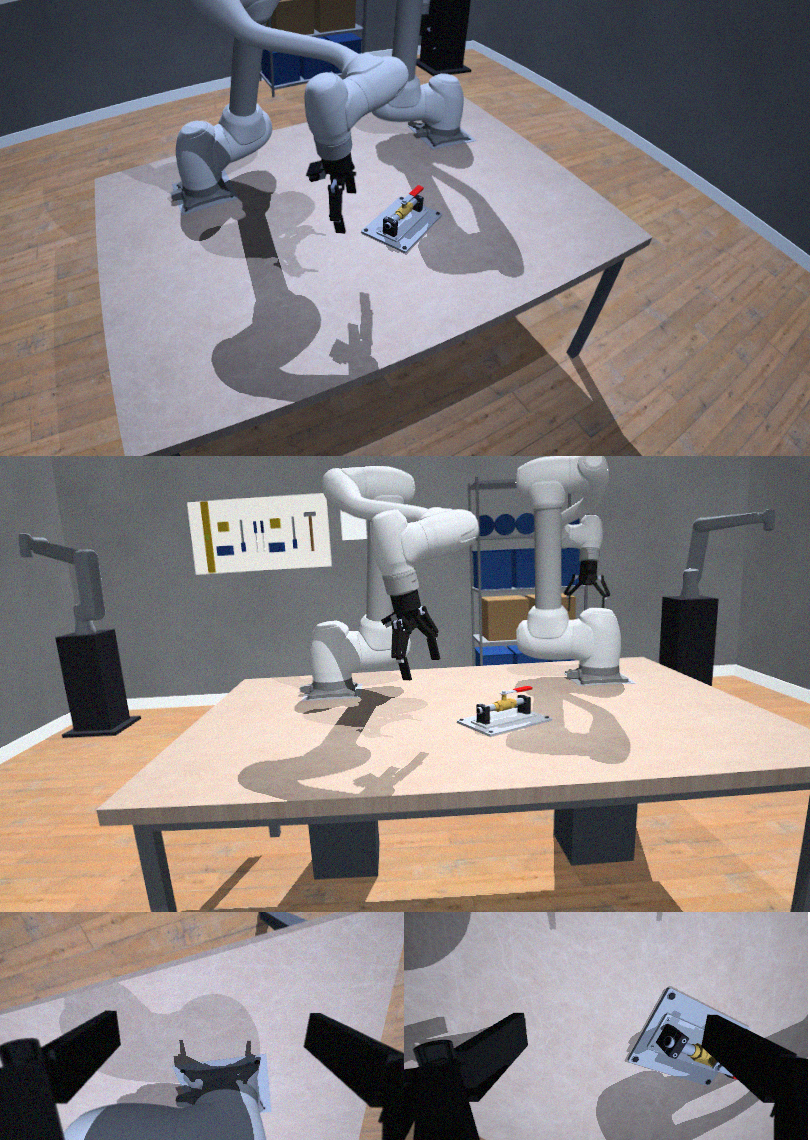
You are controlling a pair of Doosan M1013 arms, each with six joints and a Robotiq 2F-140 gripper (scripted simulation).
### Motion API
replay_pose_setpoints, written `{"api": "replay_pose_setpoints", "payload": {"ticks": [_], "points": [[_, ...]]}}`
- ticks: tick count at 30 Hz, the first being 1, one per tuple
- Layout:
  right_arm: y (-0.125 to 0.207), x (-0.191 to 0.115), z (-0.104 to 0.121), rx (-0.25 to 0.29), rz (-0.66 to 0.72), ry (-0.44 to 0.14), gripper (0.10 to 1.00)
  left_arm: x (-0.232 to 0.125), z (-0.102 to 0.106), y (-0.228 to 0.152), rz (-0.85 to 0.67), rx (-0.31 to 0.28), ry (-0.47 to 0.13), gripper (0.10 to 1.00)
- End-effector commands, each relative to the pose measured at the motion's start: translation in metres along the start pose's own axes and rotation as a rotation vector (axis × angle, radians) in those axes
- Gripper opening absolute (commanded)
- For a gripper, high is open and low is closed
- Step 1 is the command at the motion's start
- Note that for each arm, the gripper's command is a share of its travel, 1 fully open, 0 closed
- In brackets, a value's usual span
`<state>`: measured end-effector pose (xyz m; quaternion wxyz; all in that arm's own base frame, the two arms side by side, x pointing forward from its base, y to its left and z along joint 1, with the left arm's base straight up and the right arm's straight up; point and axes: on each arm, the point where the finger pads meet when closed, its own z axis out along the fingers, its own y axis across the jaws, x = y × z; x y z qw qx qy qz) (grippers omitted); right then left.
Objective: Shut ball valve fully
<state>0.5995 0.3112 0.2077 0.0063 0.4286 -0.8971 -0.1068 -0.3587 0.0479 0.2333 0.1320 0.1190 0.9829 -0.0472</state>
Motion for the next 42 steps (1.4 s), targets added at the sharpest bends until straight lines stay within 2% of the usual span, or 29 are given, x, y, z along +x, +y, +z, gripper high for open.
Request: {"api": "replay_pose_setpoints", "payload": {"ticks": [1,6,8,9,15,22,25,35,40,42], "points": [[0.048,-0.048,0.017,0.035,-0.273,0.050,1.000,-0.001,-0.003,0.056,0.133,0.038,-0.009,1.000],[0.102,-0.084,0.033,0.064,-0.531,0.092,1.000,-0.012,-0.003,0.102,0.258,0.072,-0.019,1.000],[0.102,-0.084,0.033,0.064,-0.531,0.092,1.000,-0.012,-0.003,0.102,0.258,0.072,-0.019,1.000],[0.133,-0.105,0.043,0.073,-0.605,0.104,1.000,-0.017,-0.002,0.118,0.301,0.084,-0.022,1.000],[0.202,-0.135,0.062,0.106,-0.919,0.151,1.000,-0.042,0.002,0.175,0.465,0.134,-0.036,1.000],[0.286,-0.168,0.086,0.126,-1.103,0.178,1.000,-0.079,0.009,0.227,0.638,0.191,-0.050,1.000],[0.290,-0.169,0.087,0.127,-1.115,0.180,1.000,-0.084,0.010,0.234,0.662,0.199,-0.052,1.000],[0.299,-0.171,0.089,0.130,-1.143,0.184,1.000,-0.159,0.027,0.297,0.932,0.299,-0.074,1.000],[0.299,-0.171,0.089,0.130,-1.143,0.184,1.000,-0.189,0.034,0.313,1.029,0.338,-0.081,1.000],[0.299,-0.171,0.089,0.130,-1.143,0.184,1.000,-0.189,0.034,0.313,1.029,0.338,-0.081,1.000]]}}
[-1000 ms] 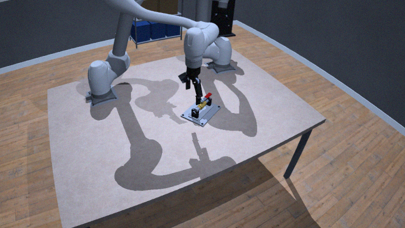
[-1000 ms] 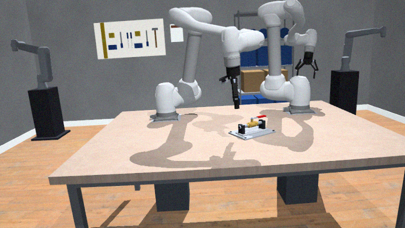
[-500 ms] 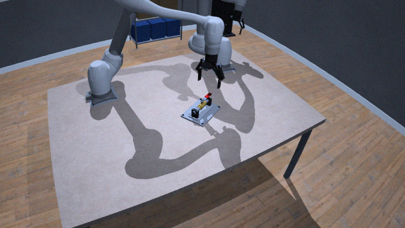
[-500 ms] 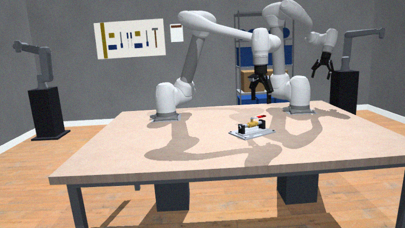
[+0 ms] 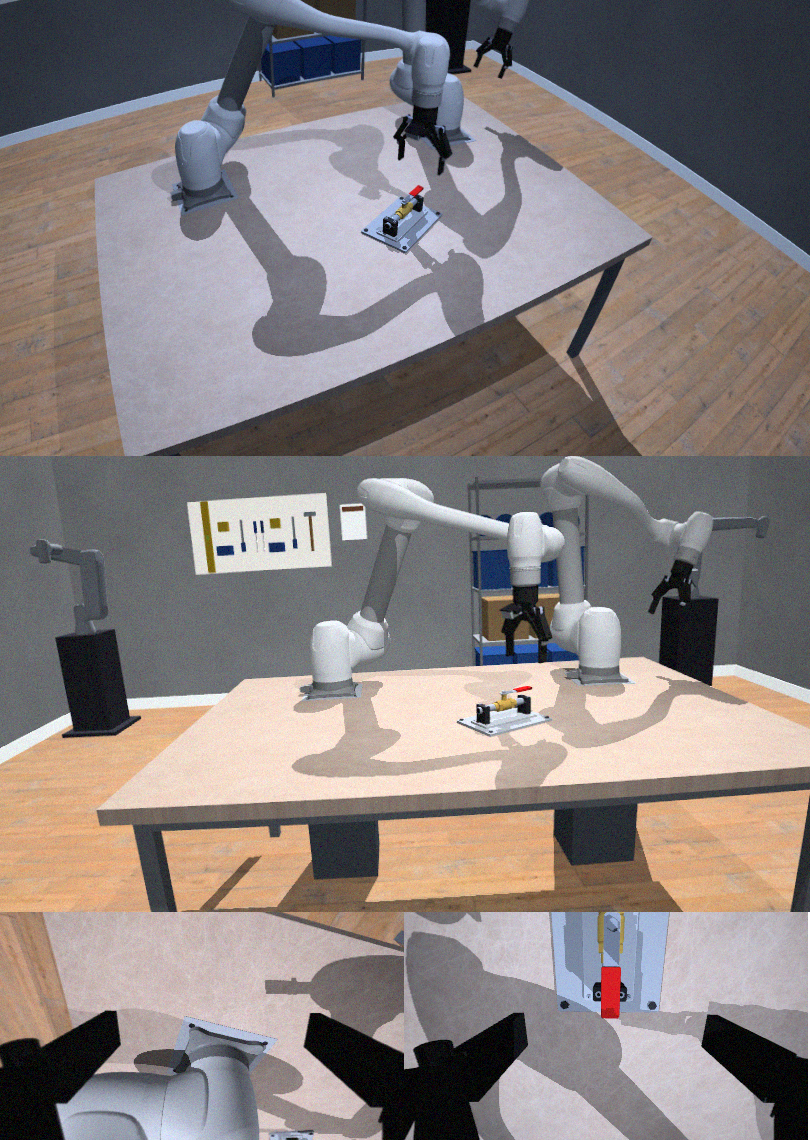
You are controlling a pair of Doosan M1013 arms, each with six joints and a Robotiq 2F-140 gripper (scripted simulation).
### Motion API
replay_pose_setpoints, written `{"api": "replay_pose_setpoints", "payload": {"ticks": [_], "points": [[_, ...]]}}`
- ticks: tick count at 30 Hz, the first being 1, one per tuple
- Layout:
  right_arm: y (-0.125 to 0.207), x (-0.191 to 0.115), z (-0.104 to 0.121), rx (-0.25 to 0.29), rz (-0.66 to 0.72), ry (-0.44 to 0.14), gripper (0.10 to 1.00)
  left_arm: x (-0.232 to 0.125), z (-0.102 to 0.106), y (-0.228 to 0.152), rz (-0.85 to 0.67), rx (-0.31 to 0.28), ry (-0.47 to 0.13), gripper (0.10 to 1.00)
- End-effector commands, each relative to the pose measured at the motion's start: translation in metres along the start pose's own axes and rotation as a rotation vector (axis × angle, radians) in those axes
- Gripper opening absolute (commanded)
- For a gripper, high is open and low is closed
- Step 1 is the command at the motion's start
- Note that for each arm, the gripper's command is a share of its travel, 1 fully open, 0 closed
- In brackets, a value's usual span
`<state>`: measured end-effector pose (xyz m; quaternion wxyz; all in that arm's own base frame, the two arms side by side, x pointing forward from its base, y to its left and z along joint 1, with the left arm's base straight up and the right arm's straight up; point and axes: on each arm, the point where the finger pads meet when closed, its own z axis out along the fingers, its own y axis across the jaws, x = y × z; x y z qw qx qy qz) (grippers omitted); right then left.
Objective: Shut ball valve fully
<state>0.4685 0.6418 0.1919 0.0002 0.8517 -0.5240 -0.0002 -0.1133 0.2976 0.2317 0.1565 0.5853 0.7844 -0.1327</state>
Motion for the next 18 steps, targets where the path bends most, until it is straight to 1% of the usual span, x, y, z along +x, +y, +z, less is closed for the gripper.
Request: {"api": "replay_pose_setpoints", "payload": {"ticks": [1,9,18], "points": [[0.000,0.000,-0.001,0.001,0.000,-0.001,1.000,0.001,-0.002,0.024,0.056,0.027,-0.006,1.000],[0.000,0.000,-0.001,0.001,0.000,-0.001,1.000,-0.004,-0.001,0.054,0.140,0.061,-0.016,1.000],[0.000,0.000,-0.001,0.001,0.000,-0.001,1.000,-0.006,0.000,0.062,0.164,0.071,-0.019,1.000]]}}
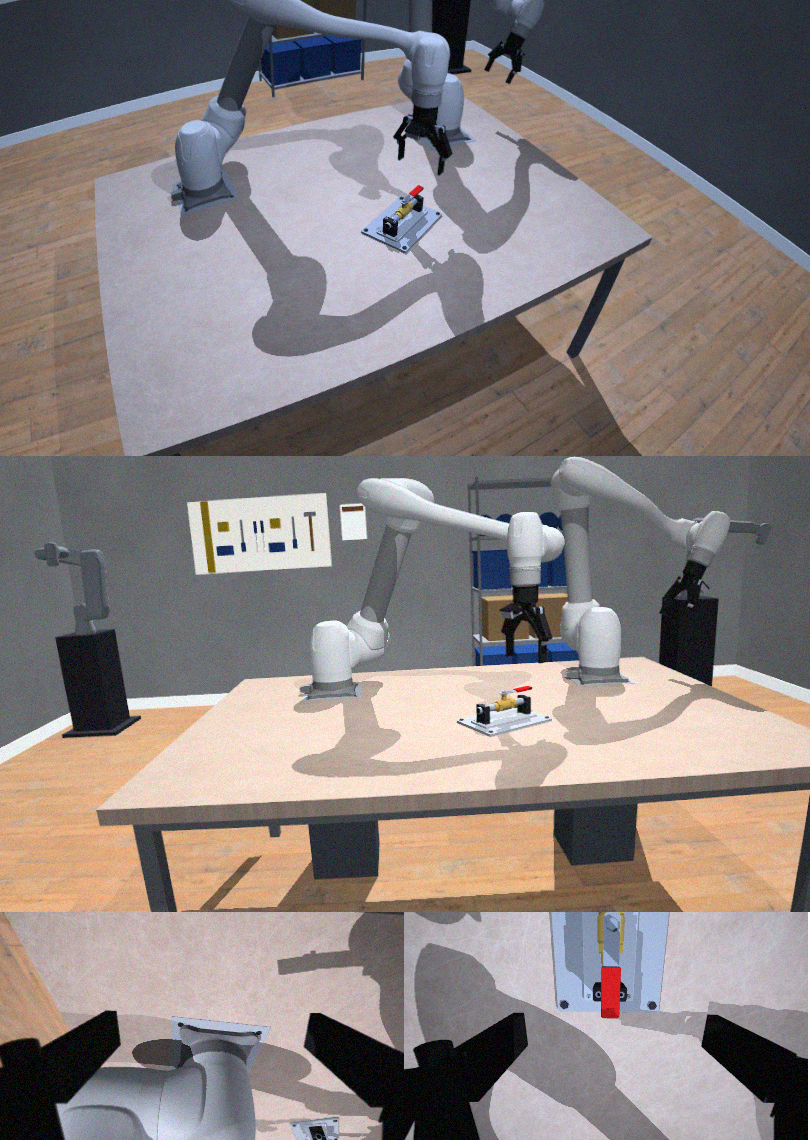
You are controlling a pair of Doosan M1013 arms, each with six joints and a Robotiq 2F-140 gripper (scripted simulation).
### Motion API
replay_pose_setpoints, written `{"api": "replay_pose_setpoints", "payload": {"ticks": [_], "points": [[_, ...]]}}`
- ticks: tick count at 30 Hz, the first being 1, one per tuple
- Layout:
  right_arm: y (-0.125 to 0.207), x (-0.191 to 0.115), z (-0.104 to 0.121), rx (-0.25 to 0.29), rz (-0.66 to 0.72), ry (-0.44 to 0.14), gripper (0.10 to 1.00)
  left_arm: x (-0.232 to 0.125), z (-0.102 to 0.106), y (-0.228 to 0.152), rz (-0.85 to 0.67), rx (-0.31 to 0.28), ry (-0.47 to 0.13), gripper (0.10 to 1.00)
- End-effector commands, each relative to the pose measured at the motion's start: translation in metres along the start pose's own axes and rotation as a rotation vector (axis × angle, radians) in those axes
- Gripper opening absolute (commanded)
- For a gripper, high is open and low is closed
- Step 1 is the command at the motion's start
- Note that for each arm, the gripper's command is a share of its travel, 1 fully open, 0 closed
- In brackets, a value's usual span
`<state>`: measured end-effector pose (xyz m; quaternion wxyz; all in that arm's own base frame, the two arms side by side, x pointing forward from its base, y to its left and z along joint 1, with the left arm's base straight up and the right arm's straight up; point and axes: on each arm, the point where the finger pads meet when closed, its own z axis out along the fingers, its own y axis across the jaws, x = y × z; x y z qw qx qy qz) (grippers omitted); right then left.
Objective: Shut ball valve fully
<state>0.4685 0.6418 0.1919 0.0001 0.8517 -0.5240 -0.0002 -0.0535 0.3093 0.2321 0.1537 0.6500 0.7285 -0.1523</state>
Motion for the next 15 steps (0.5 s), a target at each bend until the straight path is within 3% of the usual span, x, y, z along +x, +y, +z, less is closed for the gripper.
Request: {"api": "replay_pose_setpoints", "payload": {"ticks": [1,5,6,15], "points": [[-0.0002,-0.0003,-0.0011,0.001,0.000,-0.001,1.000,0.0000,-0.0005,0.0016,0.004,0.003,0.000,1.000],[-0.0002,-0.0003,-0.0011,0.001,0.000,-0.001,1.000,0.0000,-0.0005,0.0020,0.005,0.003,0.000,1.000],[-0.0002,-0.0003,-0.0011,0.001,0.000,-0.001,0.099,0.0000,-0.0005,0.0020,0.005,0.003,0.000,1.000],[-0.0002,-0.0003,-0.0011,0.001,0.000,-0.001,0.099,0.0000,-0.0005,0.0020,0.005,0.003,0.000,1.000]]}}
